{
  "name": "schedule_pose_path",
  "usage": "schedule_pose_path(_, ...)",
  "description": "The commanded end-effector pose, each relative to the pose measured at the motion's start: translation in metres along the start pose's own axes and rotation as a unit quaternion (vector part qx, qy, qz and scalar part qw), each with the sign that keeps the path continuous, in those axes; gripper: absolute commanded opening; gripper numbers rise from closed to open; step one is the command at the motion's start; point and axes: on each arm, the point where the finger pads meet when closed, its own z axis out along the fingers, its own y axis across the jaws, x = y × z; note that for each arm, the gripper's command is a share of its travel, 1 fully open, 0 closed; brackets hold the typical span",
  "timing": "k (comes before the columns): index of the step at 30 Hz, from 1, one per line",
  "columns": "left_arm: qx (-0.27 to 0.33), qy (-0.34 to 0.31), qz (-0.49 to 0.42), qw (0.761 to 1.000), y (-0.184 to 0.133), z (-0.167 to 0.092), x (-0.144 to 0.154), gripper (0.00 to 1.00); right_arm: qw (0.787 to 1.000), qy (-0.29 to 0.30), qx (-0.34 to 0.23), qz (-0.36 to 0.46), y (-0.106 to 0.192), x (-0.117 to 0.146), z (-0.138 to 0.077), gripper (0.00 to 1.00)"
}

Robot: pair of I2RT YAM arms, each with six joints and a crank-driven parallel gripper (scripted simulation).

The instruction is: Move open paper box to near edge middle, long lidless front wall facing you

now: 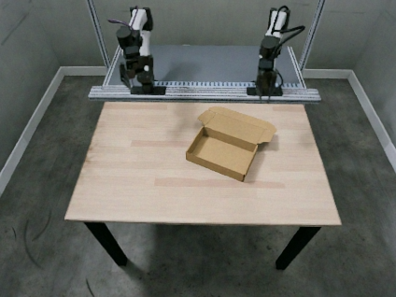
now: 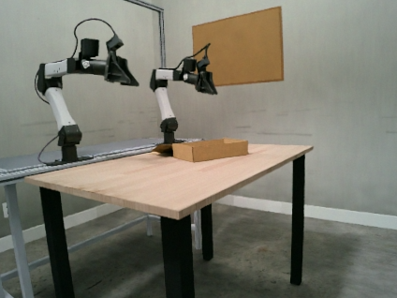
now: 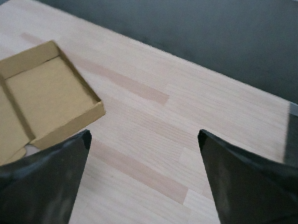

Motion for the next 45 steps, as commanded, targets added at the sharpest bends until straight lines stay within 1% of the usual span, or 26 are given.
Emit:
schedule_pose_path(1,-0.01,0.047,-0.009,0.999,-0.028,0.008,0.01,0.3,0.992,0.0,-0.121,-0.027,0.037,0.003,-0.013,1.0)
schedule_pose_path(3,0.012,0.089,-0.002,0.996,-0.062,0.017,0.03,0.3,0.986,0.006,-0.162,-0.024,0.051,0.015,-0.018,1.0)
schedule_pose_path(4,0.021,0.105,0.0,0.994,-0.076,0.02,0.037,0.3,0.984,0.005,-0.175,-0.024,0.055,0.016,-0.019,1.0)
schedule_pose_path(9,0.074,0.197,0.022,0.977,-0.151,0.039,0.079,0.3,0.975,-0.009,-0.221,-0.024,0.07,0.015,-0.026,1.0)
schedule_pose_path(12,0.099,0.237,0.034,0.966,-0.188,0.048,0.099,0.3,0.971,-0.013,-0.24,-0.018,0.078,0.017,-0.028,1.0)
schedule_pose_path(13,0.105,0.247,0.037,0.963,-0.198,0.051,0.104,0.3,0.97,-0.013,-0.244,-0.017,0.079,0.018,-0.029,1.0)
schedule_pose_path(15,0.105,0.247,0.037,0.963,-0.198,0.051,0.104,0.3,0.97,-0.013,-0.244,-0.017,0.079,0.018,-0.029,1.0)
schedule_pose_path(18,0.118,0.279,0.046,0.952,-0.226,0.059,0.119,0.3,0.969,-0.012,-0.248,-0.013,0.081,0.021,-0.03,1.0)
schedule_pose_path(23,0.134,0.313,0.056,0.939,-0.26,0.07,0.136,0.3,0.97,-0.003,-0.243,-0.005,0.079,0.031,-0.028,1.0)
schedule_pose_path(30,0.145,0.327,0.059,0.932,-0.285,0.084,0.147,0.3,0.974,0.01,-0.226,0.011,0.073,0.043,-0.023,1.0)
schedule_pose_path(33,0.145,0.328,0.058,0.932,-0.287,0.087,0.149,0.3,0.975,0.01,-0.223,0.011,0.072,0.042,-0.022,1.0)
schedule_pose_path(37,0.15,0.319,0.058,0.934,-0.293,0.096,0.15,0.3,0.976,0.017,-0.217,0.024,0.07,0.051,-0.02,1.0)
schedule_pose_path(40,0.141,0.324,0.061,0.933,-0.291,0.103,0.159,0.3,0.977,0.022,-0.211,0.034,0.068,0.056,-0.017,1.0)
schedule_pose_path(45,0.146,0.324,0.059,0.933,-0.294,0.107,0.162,0.3,0.978,0.026,-0.202,0.048,0.065,0.062,-0.014,1.0)
